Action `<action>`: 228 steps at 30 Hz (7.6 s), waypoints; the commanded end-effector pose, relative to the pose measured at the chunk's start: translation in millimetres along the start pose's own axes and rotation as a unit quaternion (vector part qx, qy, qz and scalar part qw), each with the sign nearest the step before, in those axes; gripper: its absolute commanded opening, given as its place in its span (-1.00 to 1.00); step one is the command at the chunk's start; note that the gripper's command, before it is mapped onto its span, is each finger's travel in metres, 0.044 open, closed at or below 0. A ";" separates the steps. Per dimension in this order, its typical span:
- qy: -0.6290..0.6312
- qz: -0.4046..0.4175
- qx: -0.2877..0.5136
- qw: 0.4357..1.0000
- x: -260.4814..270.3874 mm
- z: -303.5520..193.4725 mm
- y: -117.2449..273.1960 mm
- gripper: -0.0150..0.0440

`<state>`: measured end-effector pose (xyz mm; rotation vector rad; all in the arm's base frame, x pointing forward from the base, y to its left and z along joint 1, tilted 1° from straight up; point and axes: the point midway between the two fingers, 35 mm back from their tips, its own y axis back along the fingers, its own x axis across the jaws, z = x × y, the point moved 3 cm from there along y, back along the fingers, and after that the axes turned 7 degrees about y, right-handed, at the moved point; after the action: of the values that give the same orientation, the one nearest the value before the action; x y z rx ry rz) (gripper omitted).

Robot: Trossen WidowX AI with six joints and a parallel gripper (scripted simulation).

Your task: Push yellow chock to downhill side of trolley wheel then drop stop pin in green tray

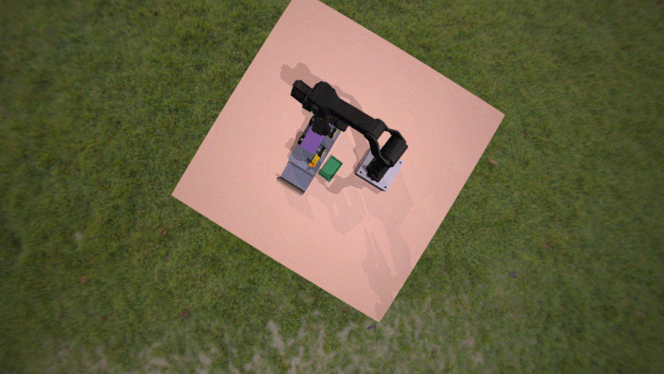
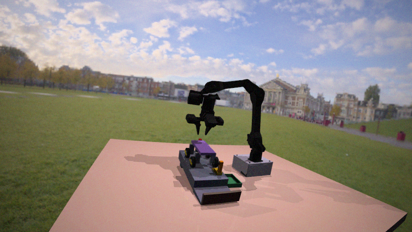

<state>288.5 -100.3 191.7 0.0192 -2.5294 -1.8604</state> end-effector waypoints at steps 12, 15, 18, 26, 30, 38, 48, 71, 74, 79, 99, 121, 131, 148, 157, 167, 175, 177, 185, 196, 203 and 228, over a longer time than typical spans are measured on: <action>-0.005 -0.002 0.003 1.000 -1.1 -1.8 -18.5 0.15; -0.005 -0.002 0.003 1.000 -0.9 -1.8 -23.0 0.15; -0.005 -0.002 0.003 1.000 -0.5 -1.8 -27.2 0.15; -0.005 -0.002 0.003 1.000 -0.5 -1.8 -28.4 0.15; -0.005 -0.002 0.003 1.000 -1.1 -2.0 -32.9 0.15; -0.005 -0.002 0.003 1.000 -2.8 -3.1 -44.9 0.15; -0.005 -0.002 0.003 1.000 -2.6 -3.2 -59.2 0.15; -0.007 -0.005 0.005 1.000 -2.2 -3.3 -65.2 -0.41; -0.007 -0.004 0.004 1.000 -2.1 -3.5 -64.2 -0.49; -0.005 -0.002 0.004 1.000 -1.6 -4.1 -60.2 -0.49; -0.005 -0.002 0.003 1.000 1.2 -4.3 -46.8 -0.49; -0.005 -0.002 0.003 1.000 1.7 -5.0 -32.4 -0.49; -0.005 -0.002 0.003 1.000 2.0 -6.3 -27.7 -0.49; -0.005 -0.002 0.003 1.000 0.4 -10.1 -21.5 -0.49; -0.005 -0.002 0.004 1.000 2.8 -21.2 -24.3 -0.49; -0.005 -0.001 0.005 1.000 3.9 -38.7 -25.6 -0.49; -0.005 -0.001 0.005 1.000 21.7 -37.3 -26.8 -0.49; -0.004 -0.001 0.005 1.000 28.2 -36.6 -27.0 -0.49; -0.004 0.001 0.005 1.000 58.2 -33.4 -27.4 -0.49; -0.004 0.002 0.004 1.000 88.5 -28.5 -28.9 -0.49; -0.004 0.002 0.003 1.000 84.9 -13.6 -26.7 -0.49; -0.004 0.001 -0.001 1.000 66.3 78.5 -12.9 -0.49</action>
<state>221.7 -37.9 158.4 0.0208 -2.5324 -1.8735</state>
